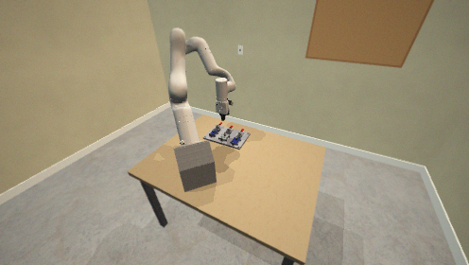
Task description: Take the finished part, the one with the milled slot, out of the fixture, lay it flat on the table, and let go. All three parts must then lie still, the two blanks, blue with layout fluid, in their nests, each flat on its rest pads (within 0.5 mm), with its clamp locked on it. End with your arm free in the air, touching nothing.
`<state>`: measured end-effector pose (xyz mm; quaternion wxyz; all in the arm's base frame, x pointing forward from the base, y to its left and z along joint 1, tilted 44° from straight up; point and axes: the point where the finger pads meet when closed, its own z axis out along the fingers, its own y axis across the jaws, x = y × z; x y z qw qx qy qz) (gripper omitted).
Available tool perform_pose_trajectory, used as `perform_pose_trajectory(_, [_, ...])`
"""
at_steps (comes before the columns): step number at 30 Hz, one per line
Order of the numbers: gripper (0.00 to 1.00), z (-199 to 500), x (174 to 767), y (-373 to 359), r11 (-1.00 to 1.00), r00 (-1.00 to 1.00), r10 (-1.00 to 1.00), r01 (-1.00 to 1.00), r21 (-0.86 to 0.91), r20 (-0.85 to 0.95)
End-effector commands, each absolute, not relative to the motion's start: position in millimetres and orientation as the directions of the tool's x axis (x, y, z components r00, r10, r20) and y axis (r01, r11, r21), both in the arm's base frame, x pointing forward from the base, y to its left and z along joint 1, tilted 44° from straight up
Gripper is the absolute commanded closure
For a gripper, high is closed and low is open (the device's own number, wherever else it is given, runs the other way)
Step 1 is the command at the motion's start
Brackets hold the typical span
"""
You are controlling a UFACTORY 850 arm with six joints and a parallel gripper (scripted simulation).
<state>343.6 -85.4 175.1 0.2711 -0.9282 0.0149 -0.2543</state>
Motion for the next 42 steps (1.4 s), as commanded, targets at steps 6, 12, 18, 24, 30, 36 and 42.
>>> perform_pose_trajectory(6, [1.0,175.4,343.9,-85.9,-0.853,0.87,-0.166,0.11,-0.51,0.465])
perform_pose_trajectory(12, [1.0,175.4,344.0,-85.9,-0.853,0.87,-0.166,0.11,-0.51,0.465])
perform_pose_trajectory(18, [1.0,175.4,344.0,-85.9,-0.853,0.87,-0.166,0.11,-0.51,0.465])
perform_pose_trajectory(24, [1.0,175.4,344.0,-85.9,-0.853,0.87,-0.166,0.11,-0.51,0.465])
perform_pose_trajectory(30, [0.0,175.4,344.0,-85.9,-0.853,0.87,-0.166,0.11,-0.51,0.465])
perform_pose_trajectory(36, [0.0,175.4,344.0,-85.9,-0.853,0.87,-0.166,0.11,-0.51,0.465])
perform_pose_trajectory(42, [0.0,175.4,344.0,-85.9,-0.853,0.87,-0.166,0.11,-0.51,0.465])
